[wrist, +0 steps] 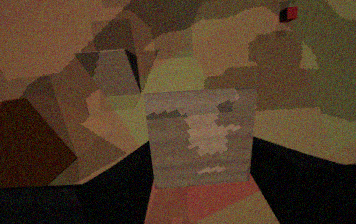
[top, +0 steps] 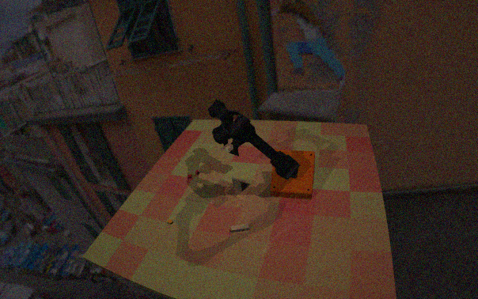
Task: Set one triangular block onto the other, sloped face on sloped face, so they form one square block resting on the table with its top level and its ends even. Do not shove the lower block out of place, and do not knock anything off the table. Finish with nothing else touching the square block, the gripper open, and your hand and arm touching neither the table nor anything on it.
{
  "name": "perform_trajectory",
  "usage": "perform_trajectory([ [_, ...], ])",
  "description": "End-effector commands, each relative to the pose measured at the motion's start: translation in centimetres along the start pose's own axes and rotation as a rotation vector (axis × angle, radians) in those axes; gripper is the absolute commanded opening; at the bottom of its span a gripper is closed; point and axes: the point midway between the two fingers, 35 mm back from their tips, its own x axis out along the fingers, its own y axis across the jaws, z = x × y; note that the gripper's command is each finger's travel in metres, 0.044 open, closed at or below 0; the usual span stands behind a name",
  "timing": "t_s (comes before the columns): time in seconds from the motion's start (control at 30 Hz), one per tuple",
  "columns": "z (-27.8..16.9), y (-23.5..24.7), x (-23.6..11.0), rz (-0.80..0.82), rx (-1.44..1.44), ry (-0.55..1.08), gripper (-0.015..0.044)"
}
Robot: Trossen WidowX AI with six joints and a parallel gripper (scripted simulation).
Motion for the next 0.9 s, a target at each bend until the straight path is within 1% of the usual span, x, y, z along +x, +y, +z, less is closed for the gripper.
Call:
perform_trajectory([
  [0.0, -0.2, 1.9, -0.7, 0.001, -0.001, 0.005, 0.0],
  [0.47, -0.8, 8.5, -1.9, 0.008, -0.001, -0.002, 0.0],
  [0.63, -0.8, 9.4, -2.0, 0.009, -0.001, -0.003, 0.0],
  [0.7, -0.7, 9.3, -1.7, 0.009, -0.001, -0.002, 0.0],
  [0.87, 0.1, 9.1, 0.5, 0.006, 0.0, 0.001, 0.0],
])
